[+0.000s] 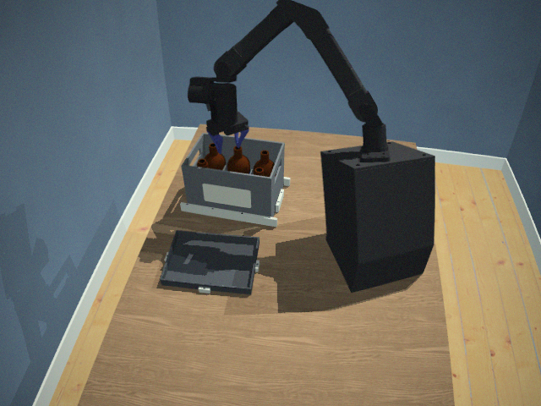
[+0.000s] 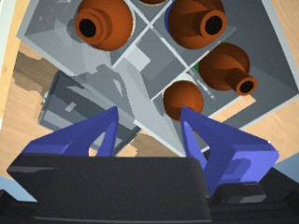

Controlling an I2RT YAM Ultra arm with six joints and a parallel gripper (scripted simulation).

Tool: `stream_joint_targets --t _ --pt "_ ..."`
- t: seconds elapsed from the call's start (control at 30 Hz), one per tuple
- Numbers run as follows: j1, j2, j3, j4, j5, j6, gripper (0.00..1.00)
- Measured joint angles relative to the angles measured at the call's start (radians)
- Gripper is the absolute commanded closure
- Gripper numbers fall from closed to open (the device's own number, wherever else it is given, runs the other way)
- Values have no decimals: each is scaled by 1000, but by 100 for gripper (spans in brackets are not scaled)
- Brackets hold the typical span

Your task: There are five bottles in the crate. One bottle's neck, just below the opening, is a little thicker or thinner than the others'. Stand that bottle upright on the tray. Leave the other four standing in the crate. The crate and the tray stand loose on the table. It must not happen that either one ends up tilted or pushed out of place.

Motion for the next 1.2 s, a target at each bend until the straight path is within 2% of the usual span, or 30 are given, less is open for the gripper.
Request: stream_joint_targets --t 0.53,0.57,1.2 --pt "3 -6 6 -31 2 10 39" --pt "3 -6 6 -31 2 10 100" --pt "3 -6 6 -31 2 10 100"
